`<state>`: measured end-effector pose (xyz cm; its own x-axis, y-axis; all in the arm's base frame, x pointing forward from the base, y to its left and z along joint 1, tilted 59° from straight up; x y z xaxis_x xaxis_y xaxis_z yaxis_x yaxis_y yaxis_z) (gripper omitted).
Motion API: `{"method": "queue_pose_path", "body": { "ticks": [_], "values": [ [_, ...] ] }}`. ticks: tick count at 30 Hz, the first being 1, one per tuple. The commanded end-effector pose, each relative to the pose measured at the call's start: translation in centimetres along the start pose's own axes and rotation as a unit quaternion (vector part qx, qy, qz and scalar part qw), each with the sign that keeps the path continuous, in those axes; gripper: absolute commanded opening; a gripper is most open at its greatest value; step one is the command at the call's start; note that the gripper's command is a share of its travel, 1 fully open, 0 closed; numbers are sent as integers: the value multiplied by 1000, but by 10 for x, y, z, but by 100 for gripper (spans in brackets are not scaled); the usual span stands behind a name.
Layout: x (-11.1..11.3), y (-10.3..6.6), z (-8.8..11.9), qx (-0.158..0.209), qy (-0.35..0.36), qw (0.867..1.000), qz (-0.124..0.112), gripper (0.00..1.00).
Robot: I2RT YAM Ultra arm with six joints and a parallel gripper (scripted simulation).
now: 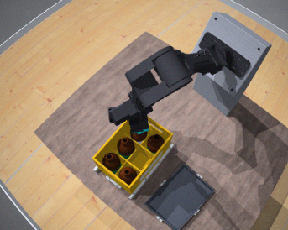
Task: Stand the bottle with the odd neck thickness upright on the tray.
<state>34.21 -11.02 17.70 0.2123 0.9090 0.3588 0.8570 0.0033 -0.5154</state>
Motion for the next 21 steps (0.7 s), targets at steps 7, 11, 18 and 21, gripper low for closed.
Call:
{"method": "queue_pose_path", "body": {
  "ticks": [7, 11, 18, 21],
  "values": [
    [6, -2, -14, -23, -7, 1000, -4, 0],
    [4, -2, -14, -23, -6, 1000, -4, 0],
    [3, -2, -15, -24, -5, 1000, -2, 0],
    [3, -2, -15, -24, -5, 1000, -2, 0]
  ]
}}
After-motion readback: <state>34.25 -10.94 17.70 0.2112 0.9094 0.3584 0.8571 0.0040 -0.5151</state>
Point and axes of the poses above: the point where the finger pads meet when closed, its own y axis out along the fingers, its own x axis across the jaws, z = x × y, the point moved 8 cm from there along -y, back along the fingers, and after that the axes turned 13 degrees about -y, right-handed, at the moved point
